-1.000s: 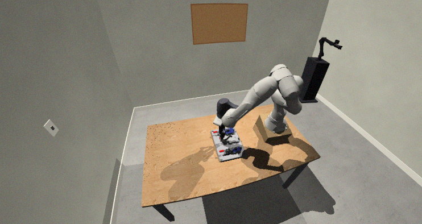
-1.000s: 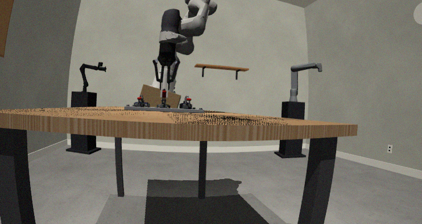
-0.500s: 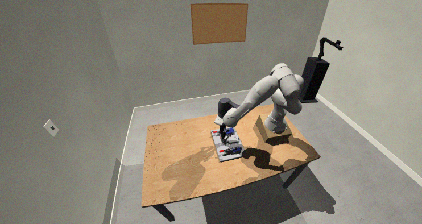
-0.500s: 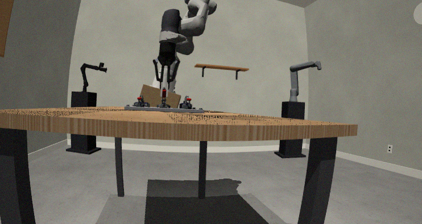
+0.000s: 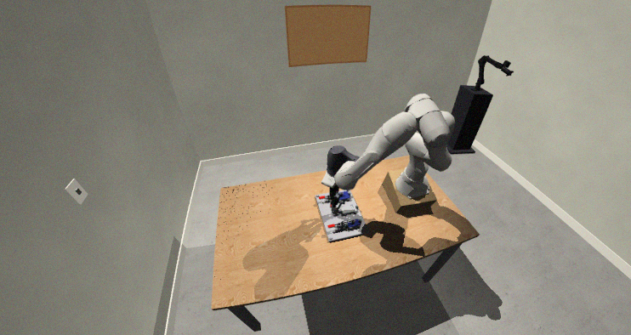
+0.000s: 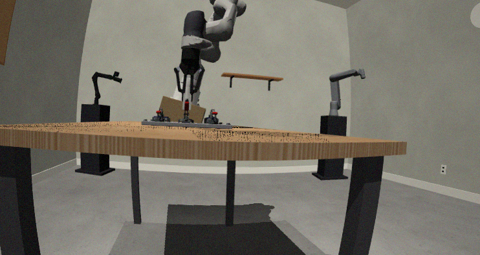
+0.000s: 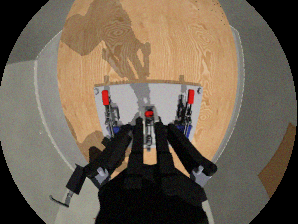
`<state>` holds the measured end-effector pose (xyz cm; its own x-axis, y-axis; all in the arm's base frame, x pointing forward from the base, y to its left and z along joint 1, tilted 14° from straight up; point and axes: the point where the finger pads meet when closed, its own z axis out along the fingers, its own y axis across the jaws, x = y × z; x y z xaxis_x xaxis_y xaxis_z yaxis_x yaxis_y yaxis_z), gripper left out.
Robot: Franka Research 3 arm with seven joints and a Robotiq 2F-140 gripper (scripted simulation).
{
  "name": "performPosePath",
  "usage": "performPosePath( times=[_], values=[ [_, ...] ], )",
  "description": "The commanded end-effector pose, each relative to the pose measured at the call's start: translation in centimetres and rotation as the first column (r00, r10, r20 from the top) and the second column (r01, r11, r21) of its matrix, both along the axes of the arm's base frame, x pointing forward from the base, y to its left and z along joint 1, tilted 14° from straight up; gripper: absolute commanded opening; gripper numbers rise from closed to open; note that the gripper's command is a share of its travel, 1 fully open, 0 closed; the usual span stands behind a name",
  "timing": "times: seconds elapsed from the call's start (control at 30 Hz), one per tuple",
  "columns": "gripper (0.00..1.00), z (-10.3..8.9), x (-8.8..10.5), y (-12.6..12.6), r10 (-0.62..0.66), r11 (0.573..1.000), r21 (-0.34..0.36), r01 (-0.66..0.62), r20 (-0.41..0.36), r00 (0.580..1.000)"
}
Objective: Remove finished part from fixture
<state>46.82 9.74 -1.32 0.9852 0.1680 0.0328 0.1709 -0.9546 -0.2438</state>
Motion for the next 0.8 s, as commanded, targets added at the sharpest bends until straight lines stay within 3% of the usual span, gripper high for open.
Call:
performPosePath(
  times=[0.0, 0.77],
  values=[
    [0.00, -0.22, -0.69, -0.12, 0.003, 1.000, -0.002, -0.003, -0.011, 1.000],
    [0.00, -0.23, -0.90, -0.16, 0.003, 1.000, -0.002, -0.003, -0.011, 1.000]
  ],
)
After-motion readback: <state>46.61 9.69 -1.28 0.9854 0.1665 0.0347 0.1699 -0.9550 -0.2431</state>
